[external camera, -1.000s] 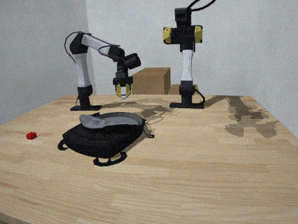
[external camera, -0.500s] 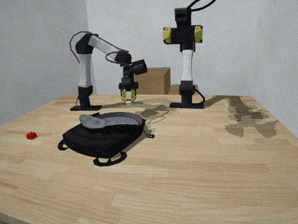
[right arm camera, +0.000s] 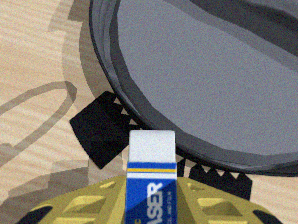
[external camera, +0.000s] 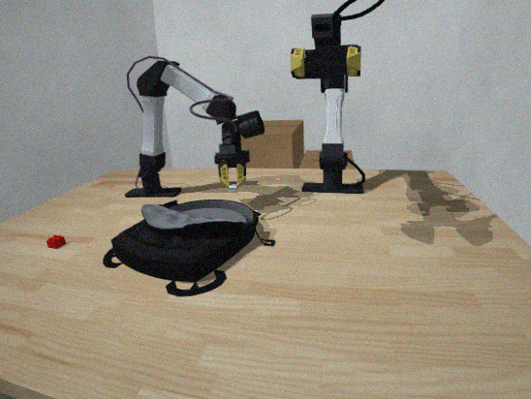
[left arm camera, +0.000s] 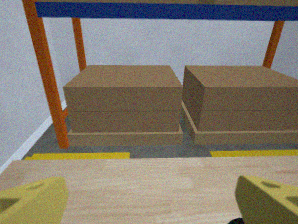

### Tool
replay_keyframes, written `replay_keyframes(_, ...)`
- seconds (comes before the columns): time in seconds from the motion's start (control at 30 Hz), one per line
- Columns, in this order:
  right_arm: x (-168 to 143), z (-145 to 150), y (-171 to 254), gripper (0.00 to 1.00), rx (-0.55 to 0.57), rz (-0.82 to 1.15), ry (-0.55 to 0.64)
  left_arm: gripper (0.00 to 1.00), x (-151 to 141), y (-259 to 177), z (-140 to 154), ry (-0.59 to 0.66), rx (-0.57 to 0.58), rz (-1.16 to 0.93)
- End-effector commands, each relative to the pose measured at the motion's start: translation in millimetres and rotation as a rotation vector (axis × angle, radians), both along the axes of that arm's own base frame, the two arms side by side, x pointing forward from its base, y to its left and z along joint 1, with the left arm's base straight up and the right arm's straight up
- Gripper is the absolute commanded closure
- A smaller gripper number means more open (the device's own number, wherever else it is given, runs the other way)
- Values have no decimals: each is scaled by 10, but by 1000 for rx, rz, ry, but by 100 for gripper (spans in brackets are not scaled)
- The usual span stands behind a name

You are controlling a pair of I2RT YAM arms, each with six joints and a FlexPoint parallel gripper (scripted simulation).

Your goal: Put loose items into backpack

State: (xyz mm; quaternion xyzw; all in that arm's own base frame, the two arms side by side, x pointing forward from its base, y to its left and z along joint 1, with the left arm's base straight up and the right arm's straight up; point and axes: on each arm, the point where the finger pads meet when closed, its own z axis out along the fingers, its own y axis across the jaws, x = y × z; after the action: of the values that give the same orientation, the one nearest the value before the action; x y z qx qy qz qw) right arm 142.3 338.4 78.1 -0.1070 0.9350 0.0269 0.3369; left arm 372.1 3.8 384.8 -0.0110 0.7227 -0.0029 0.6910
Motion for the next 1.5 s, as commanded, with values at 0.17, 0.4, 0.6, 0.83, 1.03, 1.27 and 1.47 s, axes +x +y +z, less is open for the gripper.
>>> replay_keyframes(0.17, -23, 196, 131, 84, 52, -3, -14, 10, -14, -2, 158, -44, 2, -7)
replay_keyframes(0.4, -8, 198, 142, 84, 59, -7, -14, 10, -14, -2, 158, -44, 2, -7)
replay_keyframes(0.6, -8, 199, 144, 84, 59, -6, -14, 10, -14, -2, 158, -44, 2, -7)
replay_keyframes(0.83, -8, 199, 144, 84, 59, -6, -14, 10, -14, -2, 158, -44, 2, -7)
replay_keyframes(1.03, -8, 199, 144, 84, 59, -6, -14, 10, -14, -2, 158, -44, 2, -7)
replay_keyframes(1.27, -8, 199, 144, 84, 59, -6, -14, 10, -14, -2, 158, -44, 2, -7)
replay_keyframes(1.47, -8, 199, 144, 84, 59, -6, -14, 10, -14, -2, 158, -44, 2, -7)
